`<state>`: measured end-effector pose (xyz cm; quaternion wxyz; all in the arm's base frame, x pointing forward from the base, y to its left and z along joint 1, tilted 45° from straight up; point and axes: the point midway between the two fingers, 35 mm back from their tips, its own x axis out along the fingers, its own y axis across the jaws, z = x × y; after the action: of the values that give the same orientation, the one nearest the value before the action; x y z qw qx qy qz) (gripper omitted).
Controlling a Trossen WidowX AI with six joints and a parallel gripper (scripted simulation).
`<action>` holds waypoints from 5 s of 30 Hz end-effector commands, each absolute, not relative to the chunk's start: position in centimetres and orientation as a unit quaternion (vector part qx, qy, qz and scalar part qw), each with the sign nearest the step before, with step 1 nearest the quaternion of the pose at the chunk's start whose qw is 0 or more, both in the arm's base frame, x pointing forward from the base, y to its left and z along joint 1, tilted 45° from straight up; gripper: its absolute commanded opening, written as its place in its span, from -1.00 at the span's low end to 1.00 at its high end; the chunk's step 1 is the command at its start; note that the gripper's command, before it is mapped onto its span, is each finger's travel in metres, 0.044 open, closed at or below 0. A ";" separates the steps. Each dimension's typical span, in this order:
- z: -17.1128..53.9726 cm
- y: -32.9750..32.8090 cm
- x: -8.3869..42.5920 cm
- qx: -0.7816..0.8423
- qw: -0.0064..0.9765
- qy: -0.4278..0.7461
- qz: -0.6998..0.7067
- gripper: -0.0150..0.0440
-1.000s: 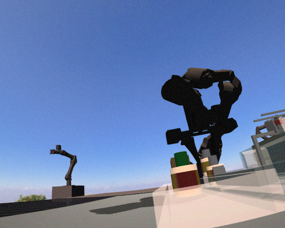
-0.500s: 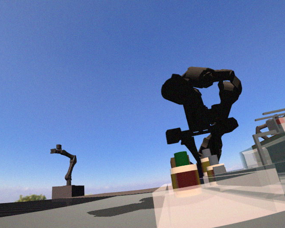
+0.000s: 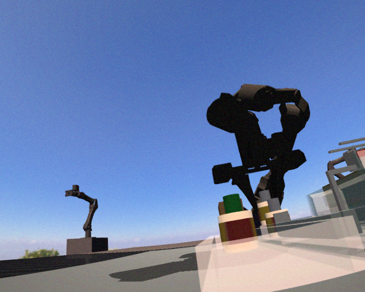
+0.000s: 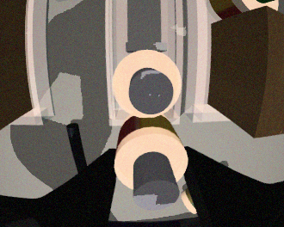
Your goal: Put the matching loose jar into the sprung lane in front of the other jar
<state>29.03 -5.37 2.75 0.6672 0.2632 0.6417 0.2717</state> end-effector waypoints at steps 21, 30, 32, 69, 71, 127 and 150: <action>3.1 -5.6 30.5 0.263 0.676 0.632 0.271 -0.49; 3.2 -5.6 30.8 0.263 0.676 0.632 0.271 -0.49; 3.2 -5.6 30.9 0.263 0.676 0.632 0.271 -0.49; 3.6 -5.7 32.1 0.263 0.676 0.632 0.271 -0.49; 3.6 -5.7 32.1 0.263 0.676 0.632 0.271 -0.49; 3.7 -5.5 33.1 0.263 0.677 0.632 0.272 -0.49; 3.6 -5.5 33.1 0.263 0.677 0.632 0.272 -0.49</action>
<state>32.52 -5.47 3.37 0.6685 0.2609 0.6418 0.2704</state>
